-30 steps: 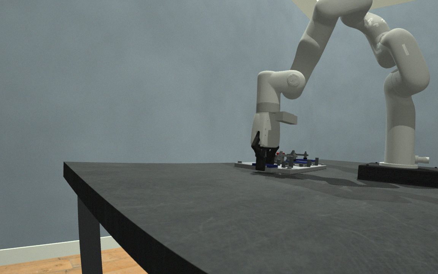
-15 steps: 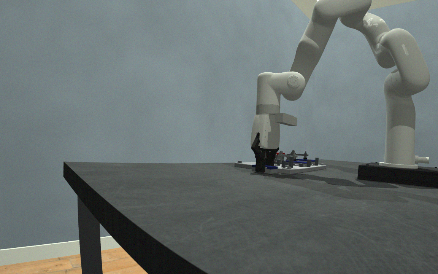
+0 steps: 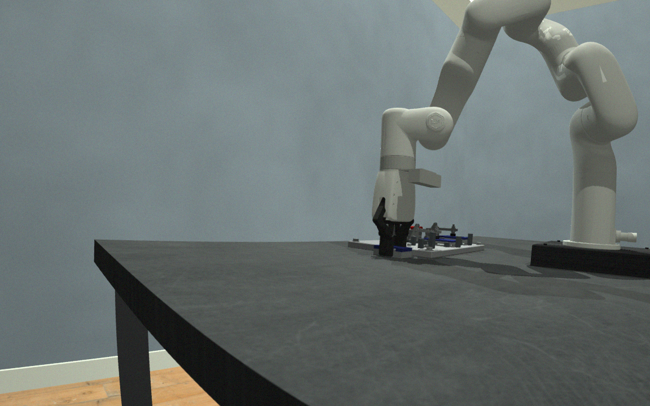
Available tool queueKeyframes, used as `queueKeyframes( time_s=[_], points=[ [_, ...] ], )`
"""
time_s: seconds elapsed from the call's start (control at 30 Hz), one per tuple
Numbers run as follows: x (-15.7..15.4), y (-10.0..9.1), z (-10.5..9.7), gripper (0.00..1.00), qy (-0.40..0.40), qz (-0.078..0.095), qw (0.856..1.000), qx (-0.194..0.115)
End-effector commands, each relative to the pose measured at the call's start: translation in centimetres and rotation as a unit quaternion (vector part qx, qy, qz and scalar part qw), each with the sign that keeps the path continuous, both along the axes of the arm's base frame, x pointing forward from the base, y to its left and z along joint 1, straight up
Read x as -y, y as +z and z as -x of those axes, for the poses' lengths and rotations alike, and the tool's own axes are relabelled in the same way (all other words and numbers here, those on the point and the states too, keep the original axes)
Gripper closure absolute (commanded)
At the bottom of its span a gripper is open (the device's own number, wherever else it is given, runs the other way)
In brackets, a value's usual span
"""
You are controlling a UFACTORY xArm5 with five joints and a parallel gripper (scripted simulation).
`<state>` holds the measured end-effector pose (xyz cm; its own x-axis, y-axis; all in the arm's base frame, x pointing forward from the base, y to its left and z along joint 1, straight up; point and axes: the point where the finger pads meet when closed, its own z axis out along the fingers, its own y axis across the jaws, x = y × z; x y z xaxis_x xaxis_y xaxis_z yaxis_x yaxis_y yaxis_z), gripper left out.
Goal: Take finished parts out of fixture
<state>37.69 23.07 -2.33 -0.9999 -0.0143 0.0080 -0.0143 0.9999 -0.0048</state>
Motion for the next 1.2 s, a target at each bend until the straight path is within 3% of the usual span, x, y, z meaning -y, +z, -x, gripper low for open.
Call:
queueKeyframes(
  time_s=[0.0,0.3,0.33,1.17],
  points=[
    [-0.07,0.11,-0.12,1.0,0.0,-0.001,1.0,0.001],
    [-0.07,0.11,-0.12,1.0,0.0,-0.001,1.0,0.001],
    [-0.07,0.11,-0.11,0.31,0.0,-0.001,1.0,0.001],
    [-0.07,0.11,-0.11,0.31,0.0,-0.001,1.0,0.001]
  ],
)
